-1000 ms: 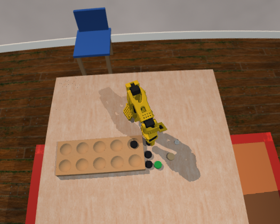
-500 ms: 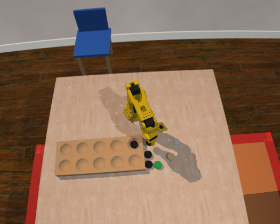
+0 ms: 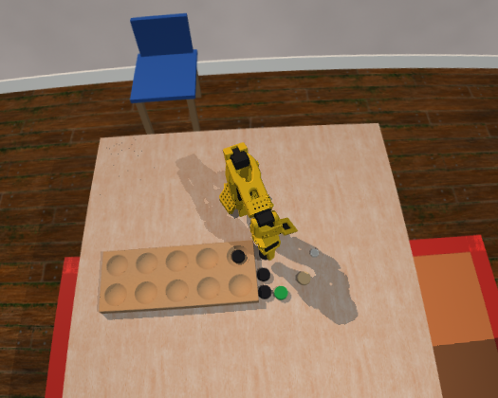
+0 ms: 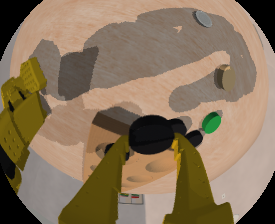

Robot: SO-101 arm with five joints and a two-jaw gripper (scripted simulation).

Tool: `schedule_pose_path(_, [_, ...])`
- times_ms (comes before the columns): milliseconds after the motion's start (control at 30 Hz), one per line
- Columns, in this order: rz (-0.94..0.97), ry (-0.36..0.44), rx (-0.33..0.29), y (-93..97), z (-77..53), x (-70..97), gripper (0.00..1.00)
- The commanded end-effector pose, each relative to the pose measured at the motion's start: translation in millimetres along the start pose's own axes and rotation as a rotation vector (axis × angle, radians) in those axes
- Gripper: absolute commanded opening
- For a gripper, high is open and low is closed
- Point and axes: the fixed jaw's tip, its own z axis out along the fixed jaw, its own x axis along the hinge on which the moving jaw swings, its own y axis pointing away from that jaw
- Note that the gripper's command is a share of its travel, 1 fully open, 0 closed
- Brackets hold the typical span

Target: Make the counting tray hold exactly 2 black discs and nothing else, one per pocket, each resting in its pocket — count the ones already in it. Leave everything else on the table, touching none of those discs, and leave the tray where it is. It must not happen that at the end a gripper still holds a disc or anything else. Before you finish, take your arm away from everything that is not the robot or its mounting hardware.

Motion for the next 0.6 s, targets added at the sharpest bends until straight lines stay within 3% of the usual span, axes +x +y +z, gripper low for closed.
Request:
schedule_pose_path(0, [0.032, 0.013, 0.079, -10.0, -11.4, 5.8, 0.0])
schedule_pose_path(567, [0.252, 0.021, 0.077, -2.0, -11.6, 40.3, 0.0])
